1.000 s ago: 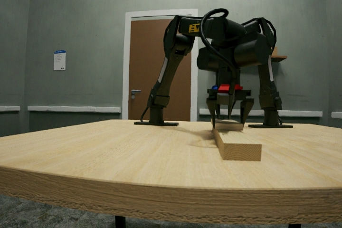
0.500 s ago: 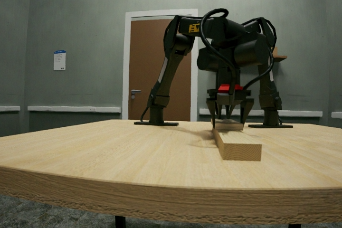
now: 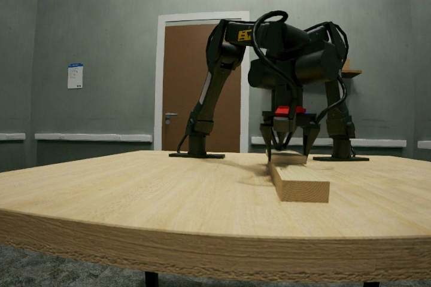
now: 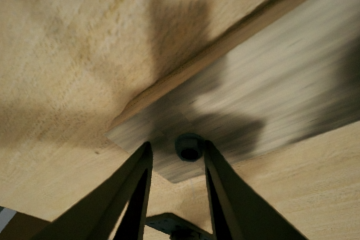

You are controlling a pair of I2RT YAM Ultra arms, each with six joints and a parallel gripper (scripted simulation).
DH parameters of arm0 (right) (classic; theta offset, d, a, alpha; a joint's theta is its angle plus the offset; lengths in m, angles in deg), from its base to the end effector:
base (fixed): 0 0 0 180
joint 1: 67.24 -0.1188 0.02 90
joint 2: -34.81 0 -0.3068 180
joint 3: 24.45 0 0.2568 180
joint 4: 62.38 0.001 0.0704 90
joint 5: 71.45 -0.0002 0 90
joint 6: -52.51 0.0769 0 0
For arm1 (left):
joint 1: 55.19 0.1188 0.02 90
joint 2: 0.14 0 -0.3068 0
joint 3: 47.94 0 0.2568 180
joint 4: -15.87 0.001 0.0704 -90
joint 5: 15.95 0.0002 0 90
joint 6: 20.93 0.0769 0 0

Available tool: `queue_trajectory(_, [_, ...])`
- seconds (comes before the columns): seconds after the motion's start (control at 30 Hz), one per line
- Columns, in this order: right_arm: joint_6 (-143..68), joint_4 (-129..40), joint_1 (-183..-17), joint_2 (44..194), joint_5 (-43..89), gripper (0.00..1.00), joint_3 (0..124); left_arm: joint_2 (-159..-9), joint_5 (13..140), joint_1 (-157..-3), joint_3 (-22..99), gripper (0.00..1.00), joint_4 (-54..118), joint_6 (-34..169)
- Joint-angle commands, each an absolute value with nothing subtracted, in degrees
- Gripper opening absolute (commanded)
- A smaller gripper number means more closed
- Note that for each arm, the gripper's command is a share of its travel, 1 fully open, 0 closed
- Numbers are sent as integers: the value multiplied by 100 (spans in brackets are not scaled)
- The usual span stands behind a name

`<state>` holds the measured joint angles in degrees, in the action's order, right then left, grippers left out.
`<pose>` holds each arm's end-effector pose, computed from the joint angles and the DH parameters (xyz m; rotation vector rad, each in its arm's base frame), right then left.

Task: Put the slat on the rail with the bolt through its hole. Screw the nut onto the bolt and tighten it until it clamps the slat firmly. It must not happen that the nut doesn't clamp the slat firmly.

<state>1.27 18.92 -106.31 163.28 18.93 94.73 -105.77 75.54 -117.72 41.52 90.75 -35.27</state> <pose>0.3582 0.2927 0.1703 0.0084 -3.1294 0.0020 0.1589 -0.3078 0.1955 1.1113 -2.9085 -0.0237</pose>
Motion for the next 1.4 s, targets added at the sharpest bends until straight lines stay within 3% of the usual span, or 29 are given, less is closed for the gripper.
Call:
queue_trajectory(0.0, [128, 1888, -10631, 16278, 1890, 72, 9499, -10544, 7439, -11788, 4390, 34, 9182, -4319])
queue_trajectory(0.8, [128, 1888, -10631, 16278, 1890, 72, 9499, -10545, 7406, -11782, 4359, 34, 9143, -4335])
queue_trajectory(1.37, [128, 1888, -10631, 16278, 1890, 72, 9499, -10544, 7489, -11771, 4175, 13, 9076, -4317])
